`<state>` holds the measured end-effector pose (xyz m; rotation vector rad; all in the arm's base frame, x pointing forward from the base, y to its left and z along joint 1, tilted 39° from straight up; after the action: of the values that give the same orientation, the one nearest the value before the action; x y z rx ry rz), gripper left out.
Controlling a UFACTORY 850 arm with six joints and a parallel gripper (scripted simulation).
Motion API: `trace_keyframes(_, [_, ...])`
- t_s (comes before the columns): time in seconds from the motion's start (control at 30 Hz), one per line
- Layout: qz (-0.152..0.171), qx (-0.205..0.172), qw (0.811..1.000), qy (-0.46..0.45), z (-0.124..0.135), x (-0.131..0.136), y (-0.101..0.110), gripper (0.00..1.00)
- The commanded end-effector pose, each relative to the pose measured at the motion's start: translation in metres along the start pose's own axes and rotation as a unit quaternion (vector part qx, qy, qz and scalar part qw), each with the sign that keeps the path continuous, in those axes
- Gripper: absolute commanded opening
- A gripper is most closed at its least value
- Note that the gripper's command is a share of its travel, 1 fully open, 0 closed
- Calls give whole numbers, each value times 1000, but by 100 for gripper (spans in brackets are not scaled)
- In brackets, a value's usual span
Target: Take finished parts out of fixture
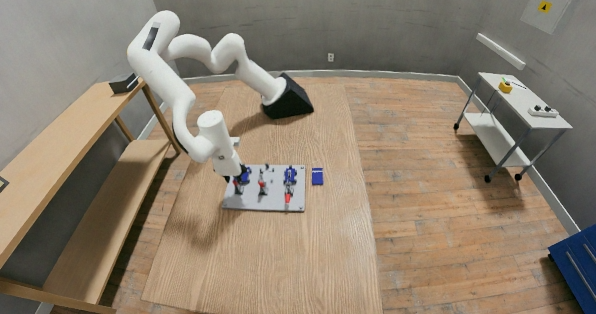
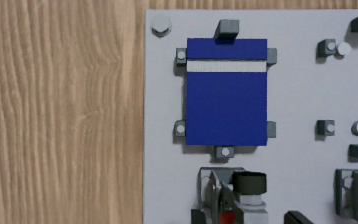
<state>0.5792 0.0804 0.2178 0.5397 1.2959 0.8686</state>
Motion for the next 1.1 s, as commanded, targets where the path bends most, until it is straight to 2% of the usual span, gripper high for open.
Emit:
trace_keyframes(0.0, [0, -1, 1000, 0, 1, 0, 11, 48])
trace_keyframes(0.23, [0, -1, 1000, 0, 0, 0, 22, 48])
trace_keyframes(0.8, [0, -1, 1000, 0, 0, 0, 22, 48])
trace_keyframes(0.83, [0, -1, 1000, 0, 0, 0, 22, 100])
trace_keyframes(1.07, [0, -1, 1000, 0, 0, 0, 21, 100])
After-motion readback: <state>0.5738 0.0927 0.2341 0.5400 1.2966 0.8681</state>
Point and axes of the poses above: the point where the finger pads meet when closed, its own y axis back along the fingers, its own x axis across the jaws, z = x × y, the point moved 8 cm from there along y, back along the fingers, and after that the axes turned 5 degrees about -y, right-handed, at the moved point
